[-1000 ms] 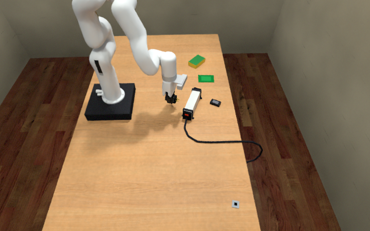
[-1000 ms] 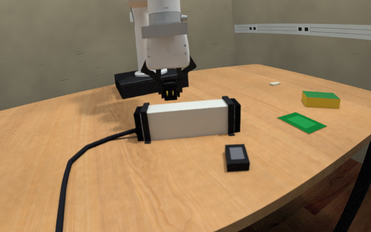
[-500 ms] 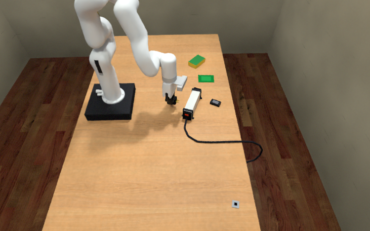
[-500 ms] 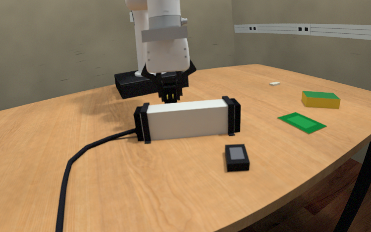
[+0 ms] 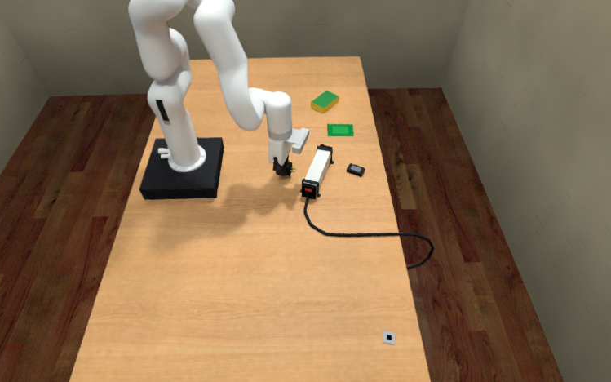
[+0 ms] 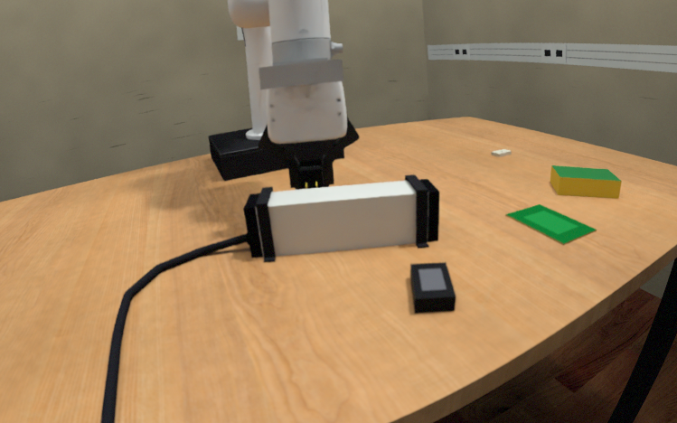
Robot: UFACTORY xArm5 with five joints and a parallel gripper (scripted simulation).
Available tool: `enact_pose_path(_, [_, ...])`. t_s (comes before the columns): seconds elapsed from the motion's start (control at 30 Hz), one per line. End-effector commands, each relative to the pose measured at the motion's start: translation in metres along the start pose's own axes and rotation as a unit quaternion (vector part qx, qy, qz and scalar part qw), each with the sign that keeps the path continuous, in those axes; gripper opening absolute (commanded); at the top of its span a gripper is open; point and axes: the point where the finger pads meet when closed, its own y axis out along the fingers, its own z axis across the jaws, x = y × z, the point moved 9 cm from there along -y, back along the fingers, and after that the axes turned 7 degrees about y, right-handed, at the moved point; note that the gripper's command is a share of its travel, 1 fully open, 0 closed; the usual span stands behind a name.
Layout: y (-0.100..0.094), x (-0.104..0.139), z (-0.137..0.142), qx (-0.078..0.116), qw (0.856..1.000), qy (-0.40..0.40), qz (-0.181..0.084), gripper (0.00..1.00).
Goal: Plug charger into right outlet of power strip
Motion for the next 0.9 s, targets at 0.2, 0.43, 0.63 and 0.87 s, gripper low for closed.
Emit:
enact_pose_path(0.2, [0.0076,-0.0010,-0.0005,-0.001,1.000,0.000,0.001,0.00])
enact_pose_path(0.43, [0.0099,-0.0010,-0.0005,-0.001,1.000,0.000,0.001,0.00])
enact_pose_path(0.63, [0.0110,-0.0010,-0.0005,-0.001,1.000,0.000,0.001,0.00])
enact_pose_path(0.87, [0.0111,-0.0010,-0.0005,-0.001,1.000,0.000,0.001,0.00])
